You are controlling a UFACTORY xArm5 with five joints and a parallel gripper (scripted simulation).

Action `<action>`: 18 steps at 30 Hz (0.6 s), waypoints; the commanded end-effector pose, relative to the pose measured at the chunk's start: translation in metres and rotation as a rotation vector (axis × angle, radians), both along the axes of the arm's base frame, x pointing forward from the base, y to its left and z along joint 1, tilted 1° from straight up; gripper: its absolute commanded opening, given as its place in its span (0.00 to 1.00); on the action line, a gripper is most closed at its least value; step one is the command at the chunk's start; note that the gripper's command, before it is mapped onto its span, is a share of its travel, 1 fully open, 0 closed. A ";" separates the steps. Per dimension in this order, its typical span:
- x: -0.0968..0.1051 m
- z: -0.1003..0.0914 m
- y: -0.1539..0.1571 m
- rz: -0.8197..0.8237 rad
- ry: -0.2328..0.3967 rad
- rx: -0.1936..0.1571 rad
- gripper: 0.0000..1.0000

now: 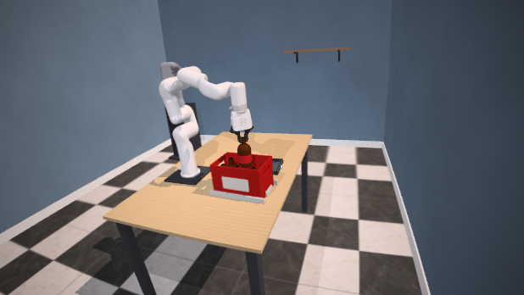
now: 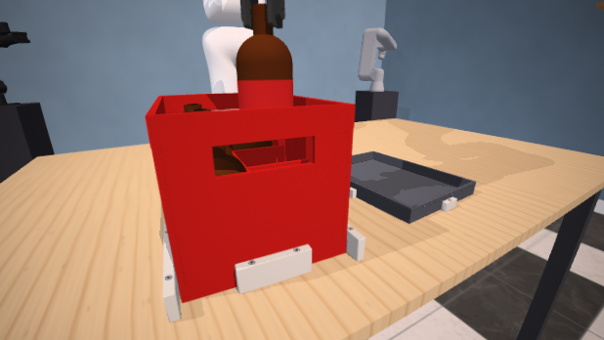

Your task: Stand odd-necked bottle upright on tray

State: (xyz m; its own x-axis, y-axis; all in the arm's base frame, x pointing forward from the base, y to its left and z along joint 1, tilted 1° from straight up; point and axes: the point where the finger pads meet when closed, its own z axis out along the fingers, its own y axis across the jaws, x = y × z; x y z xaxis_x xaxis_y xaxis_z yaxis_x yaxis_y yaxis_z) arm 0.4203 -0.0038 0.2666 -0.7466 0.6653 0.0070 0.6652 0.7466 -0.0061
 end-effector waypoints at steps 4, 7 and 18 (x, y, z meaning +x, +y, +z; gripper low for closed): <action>0.001 0.006 0.000 0.000 -0.005 0.000 0.00; 0.001 0.009 0.000 0.000 -0.005 0.000 0.00; 0.001 0.020 0.000 0.000 -0.005 0.000 0.00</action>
